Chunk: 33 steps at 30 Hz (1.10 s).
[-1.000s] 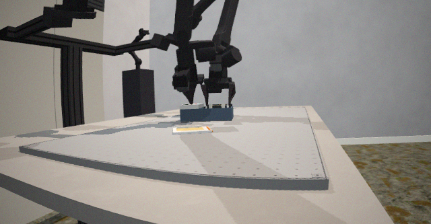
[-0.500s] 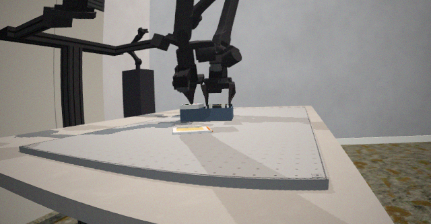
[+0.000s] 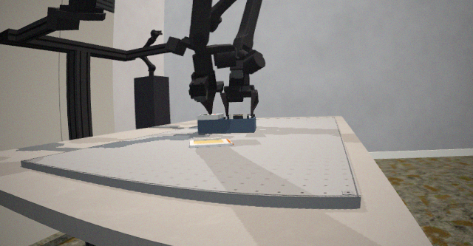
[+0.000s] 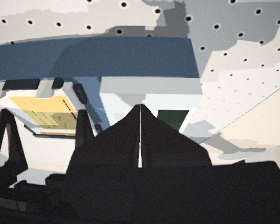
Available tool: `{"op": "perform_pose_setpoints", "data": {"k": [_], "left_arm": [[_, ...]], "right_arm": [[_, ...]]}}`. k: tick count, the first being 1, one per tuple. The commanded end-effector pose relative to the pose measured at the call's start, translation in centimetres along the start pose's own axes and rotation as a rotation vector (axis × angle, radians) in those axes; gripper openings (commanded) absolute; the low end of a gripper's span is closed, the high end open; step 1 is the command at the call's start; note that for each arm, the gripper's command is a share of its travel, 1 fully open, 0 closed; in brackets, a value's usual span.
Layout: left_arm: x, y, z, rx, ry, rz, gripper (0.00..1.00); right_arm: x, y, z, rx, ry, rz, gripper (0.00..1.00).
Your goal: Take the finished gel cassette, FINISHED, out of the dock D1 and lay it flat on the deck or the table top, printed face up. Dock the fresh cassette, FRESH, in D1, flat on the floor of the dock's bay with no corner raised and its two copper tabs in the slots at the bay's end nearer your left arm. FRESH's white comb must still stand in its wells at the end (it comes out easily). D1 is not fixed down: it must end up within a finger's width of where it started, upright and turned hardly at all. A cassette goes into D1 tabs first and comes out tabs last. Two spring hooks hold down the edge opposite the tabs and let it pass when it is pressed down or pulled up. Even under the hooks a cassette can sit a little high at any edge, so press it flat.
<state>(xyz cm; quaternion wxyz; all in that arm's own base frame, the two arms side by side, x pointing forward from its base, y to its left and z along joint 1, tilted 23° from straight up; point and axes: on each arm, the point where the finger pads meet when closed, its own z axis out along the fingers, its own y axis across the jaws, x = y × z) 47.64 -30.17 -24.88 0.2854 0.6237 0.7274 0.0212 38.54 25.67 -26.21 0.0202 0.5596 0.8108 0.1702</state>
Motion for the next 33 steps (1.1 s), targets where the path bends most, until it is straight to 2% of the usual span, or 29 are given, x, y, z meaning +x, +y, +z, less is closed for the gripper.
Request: {"op": "perform_pose_setpoints", "data": {"k": [1, 33], "left_arm": [[-0.41, 0.22, -0.14, -0.004, -0.006, 0.002, 0.0], [-0.41, 0.22, -0.14, -0.004, -0.006, 0.002, 0.0]], "right_arm": [[-1.81, -0.73, 1.33, -0.001, -0.021, 0.011, 0.0], [-2.57, -1.71, 1.88, -0.001, -0.021, 0.011, 0.0]]}}
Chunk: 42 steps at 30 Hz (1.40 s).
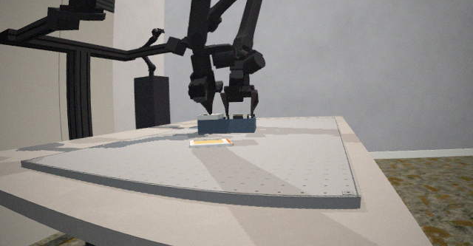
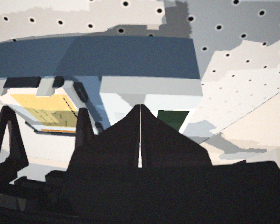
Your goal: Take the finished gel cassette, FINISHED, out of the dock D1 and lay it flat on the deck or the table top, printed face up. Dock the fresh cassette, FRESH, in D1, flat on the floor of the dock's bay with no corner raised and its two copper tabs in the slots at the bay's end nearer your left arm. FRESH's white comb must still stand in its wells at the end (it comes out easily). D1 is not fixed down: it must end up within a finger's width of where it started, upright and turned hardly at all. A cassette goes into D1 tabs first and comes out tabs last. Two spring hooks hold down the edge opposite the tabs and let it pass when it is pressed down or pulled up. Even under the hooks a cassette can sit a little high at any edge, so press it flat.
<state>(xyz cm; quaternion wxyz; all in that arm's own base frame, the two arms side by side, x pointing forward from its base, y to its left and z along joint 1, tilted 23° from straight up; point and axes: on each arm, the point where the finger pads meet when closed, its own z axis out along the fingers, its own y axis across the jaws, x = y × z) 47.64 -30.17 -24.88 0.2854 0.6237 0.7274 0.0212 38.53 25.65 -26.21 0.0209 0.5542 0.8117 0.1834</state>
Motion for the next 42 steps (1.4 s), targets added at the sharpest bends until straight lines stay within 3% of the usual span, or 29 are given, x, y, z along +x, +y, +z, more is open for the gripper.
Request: {"op": "perform_pose_setpoints", "data": {"k": [1, 42], "left_arm": [[-0.4, 0.2, -0.1, -0.004, -0.006, 0.002, 0.0], [-0.4, 0.2, -0.1, -0.004, -0.006, 0.002, 0.0]], "right_arm": [[-2.6, -1.8, 1.8, 0.021, -0.036, 0.02, 0.0], [-3.6, -3.0, 2.5, 0.021, -0.036, 0.02, 0.0]]}}
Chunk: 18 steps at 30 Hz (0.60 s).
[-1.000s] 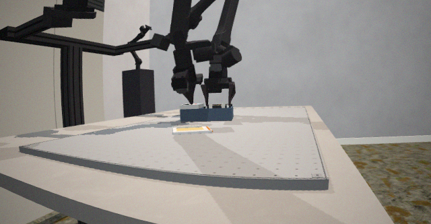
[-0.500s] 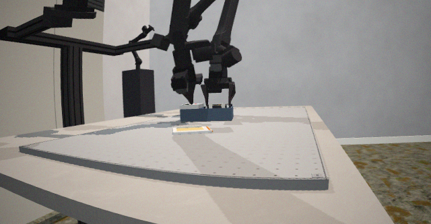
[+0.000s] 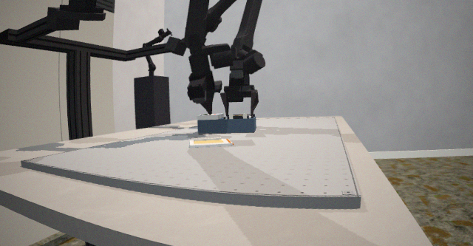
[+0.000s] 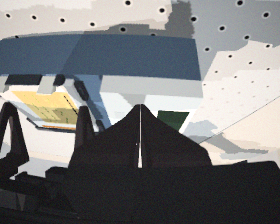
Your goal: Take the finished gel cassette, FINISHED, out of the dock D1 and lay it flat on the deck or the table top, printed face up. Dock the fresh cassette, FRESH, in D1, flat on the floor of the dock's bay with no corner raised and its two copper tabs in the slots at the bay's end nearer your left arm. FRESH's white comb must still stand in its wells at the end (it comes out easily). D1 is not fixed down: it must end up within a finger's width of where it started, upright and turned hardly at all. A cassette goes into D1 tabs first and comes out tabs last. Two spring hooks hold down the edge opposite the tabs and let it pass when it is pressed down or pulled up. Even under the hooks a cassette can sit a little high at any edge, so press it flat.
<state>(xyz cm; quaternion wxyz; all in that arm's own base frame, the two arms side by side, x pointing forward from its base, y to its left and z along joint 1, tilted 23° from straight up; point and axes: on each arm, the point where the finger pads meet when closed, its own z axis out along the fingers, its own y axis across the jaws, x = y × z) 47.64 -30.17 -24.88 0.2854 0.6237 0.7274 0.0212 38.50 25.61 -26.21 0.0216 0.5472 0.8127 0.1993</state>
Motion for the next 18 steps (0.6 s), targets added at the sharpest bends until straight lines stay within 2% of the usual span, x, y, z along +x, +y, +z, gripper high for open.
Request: {"op": "perform_pose_setpoints", "data": {"k": [1, 18], "left_arm": [[-0.41, 0.22, -0.15, -0.004, -0.006, 0.002, 0.0], [-0.41, 0.22, -0.15, -0.004, -0.006, 0.002, 0.0]], "right_arm": [[-3.6, -3.12, 2.44, 0.048, -0.055, 0.032, 0.0], [-4.01, -3.6, 2.71, 0.048, -0.055, 0.032, 0.0]]}}
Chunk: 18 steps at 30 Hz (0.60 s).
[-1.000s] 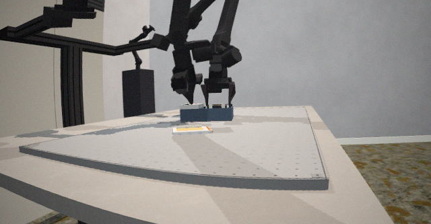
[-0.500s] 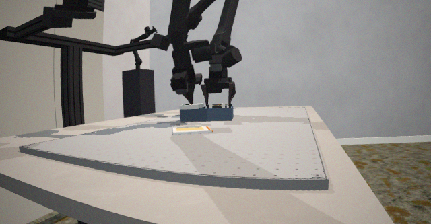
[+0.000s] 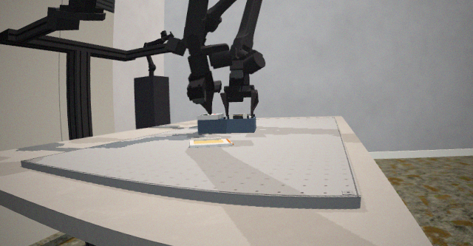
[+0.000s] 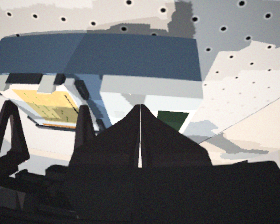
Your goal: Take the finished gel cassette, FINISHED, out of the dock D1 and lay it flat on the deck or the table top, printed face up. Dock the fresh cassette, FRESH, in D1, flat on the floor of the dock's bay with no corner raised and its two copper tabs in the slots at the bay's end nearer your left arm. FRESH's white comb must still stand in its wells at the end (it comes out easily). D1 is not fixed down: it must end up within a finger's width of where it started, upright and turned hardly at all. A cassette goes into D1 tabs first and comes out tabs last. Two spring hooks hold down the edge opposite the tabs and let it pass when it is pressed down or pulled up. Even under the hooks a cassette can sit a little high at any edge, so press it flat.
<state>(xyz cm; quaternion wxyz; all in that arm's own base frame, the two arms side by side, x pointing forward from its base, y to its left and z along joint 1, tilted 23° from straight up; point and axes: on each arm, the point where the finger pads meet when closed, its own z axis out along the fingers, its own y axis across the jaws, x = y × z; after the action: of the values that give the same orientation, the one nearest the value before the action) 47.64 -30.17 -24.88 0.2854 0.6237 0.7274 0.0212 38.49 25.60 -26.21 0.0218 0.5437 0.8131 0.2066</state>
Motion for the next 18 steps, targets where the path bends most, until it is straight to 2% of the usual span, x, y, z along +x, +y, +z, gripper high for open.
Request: {"op": "perform_pose_setpoints", "data": {"k": [1, 18], "left_arm": [[-0.41, 0.22, -0.15, -0.004, -0.006, 0.002, 0.0], [-0.41, 0.22, -0.15, -0.004, -0.006, 0.002, 0.0]], "right_arm": [[-4.04, -3.69, 2.67, 0.06, -0.065, 0.038, 0.0], [-4.48, -3.93, 2.99, 0.06, -0.065, 0.038, 0.0]]}}
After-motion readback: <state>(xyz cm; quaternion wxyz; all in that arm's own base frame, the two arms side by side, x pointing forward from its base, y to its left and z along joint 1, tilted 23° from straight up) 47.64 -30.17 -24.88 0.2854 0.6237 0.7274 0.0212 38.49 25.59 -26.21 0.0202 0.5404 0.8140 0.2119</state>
